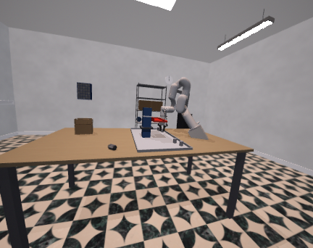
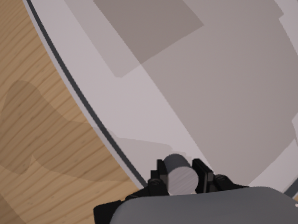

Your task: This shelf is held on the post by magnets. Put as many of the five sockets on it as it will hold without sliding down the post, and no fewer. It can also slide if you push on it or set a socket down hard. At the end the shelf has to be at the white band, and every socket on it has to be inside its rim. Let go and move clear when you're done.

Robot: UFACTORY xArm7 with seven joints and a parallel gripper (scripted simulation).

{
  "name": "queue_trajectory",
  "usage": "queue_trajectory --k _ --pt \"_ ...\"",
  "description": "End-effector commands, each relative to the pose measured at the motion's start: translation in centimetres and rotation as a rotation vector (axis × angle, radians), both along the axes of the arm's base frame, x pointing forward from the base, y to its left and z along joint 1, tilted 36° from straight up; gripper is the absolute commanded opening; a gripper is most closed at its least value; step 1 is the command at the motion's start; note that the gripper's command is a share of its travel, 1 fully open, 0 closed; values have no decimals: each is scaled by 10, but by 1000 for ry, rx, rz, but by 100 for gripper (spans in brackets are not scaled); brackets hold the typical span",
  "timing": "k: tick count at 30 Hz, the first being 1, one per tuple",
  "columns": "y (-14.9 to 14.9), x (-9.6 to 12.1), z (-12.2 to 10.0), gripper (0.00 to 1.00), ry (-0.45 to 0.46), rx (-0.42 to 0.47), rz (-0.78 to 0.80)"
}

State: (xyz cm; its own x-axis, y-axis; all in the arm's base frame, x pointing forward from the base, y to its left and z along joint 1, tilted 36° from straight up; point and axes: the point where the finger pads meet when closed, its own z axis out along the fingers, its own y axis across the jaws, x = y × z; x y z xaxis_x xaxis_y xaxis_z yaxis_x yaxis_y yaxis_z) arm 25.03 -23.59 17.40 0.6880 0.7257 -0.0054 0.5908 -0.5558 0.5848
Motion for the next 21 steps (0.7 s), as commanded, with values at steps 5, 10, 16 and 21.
queue_trajectory --k 5,10,16,21 --pt "6 -6 15 0 -3 -3 0" --pt "11 -11 24 0 -3 -3 0" --pt "11 -12 25 0 -3 -3 0" --pt "11 -12 25 0 -3 -3 0"
